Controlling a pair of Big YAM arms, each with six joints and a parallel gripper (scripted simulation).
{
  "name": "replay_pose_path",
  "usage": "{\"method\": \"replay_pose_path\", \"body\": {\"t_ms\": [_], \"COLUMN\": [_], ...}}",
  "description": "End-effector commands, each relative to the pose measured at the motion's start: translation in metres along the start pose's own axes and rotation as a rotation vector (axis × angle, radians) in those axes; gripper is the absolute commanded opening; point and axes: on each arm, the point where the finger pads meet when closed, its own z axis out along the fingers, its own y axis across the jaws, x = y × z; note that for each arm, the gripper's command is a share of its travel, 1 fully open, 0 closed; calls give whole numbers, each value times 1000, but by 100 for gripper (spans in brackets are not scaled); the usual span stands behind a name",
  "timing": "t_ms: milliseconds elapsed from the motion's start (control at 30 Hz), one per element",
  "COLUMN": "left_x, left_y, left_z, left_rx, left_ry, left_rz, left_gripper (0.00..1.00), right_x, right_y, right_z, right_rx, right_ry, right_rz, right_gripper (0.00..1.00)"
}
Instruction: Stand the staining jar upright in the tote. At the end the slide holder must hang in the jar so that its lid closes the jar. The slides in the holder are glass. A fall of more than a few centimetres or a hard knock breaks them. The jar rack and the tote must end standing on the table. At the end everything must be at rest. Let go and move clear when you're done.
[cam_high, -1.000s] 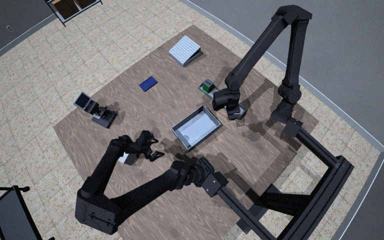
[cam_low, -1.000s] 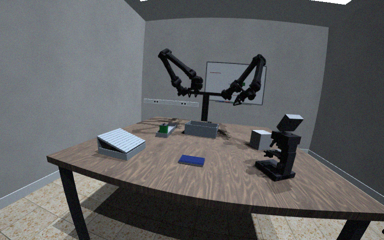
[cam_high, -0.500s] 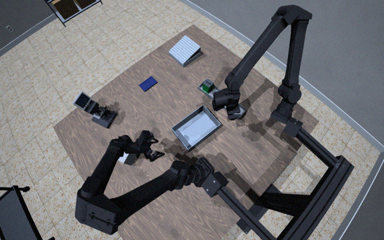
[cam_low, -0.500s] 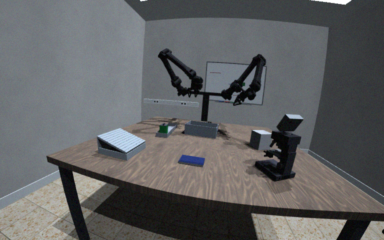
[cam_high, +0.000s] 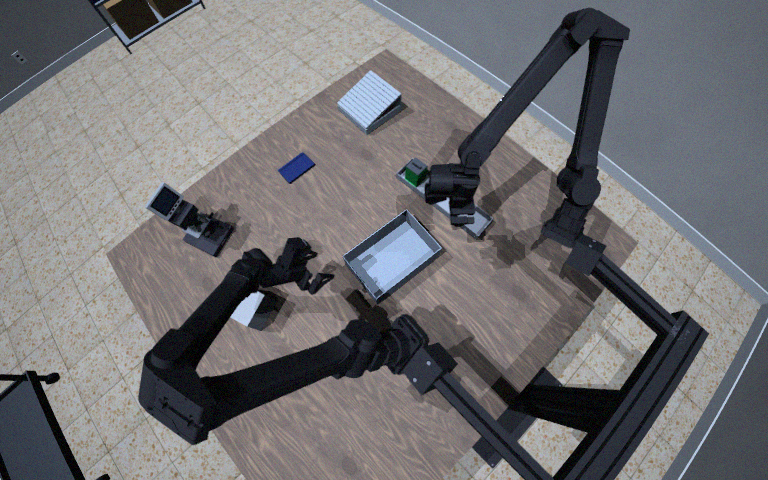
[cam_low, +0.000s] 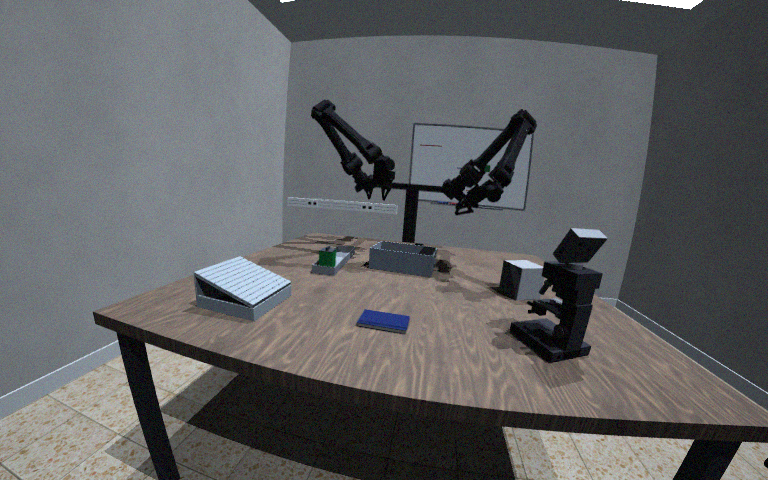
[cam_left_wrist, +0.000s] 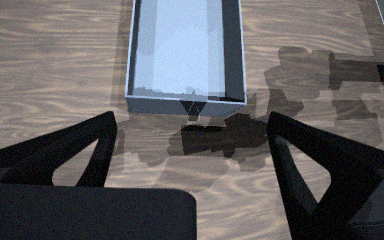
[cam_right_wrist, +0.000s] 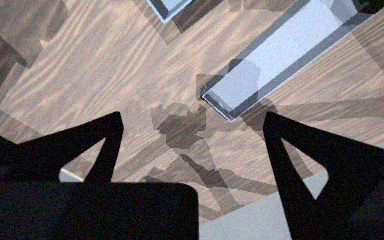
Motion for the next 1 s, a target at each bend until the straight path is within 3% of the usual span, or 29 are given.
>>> {"method": "replay_pose_path", "body": {"t_ms": [0, 167, 467, 567, 967], "left_x": [-21, -61, -133, -142, -250], "left_y": [57, 99, 137, 139, 134], "left_z": [42, 85, 146, 152, 238], "left_rx": [-87, -177, -272, -279, -321], "left_ry": [-20, -114, -291, -312, -585], "left_rz": [-46, -45, -21, -18, 60], "left_gripper": [100, 100, 100, 100, 100], "right_x": [-19, -27, -47, -51, -74], "right_y": [-36, -75, -140, -151, -296], "right_z": [15, 35, 73, 77, 156], "right_rx": [7, 46, 103, 113, 238], "right_ry": [-102, -166, -265, -283, -537], "right_rz": [52, 158, 357, 388, 814], "right_gripper": [100, 100, 100, 100, 100]}}
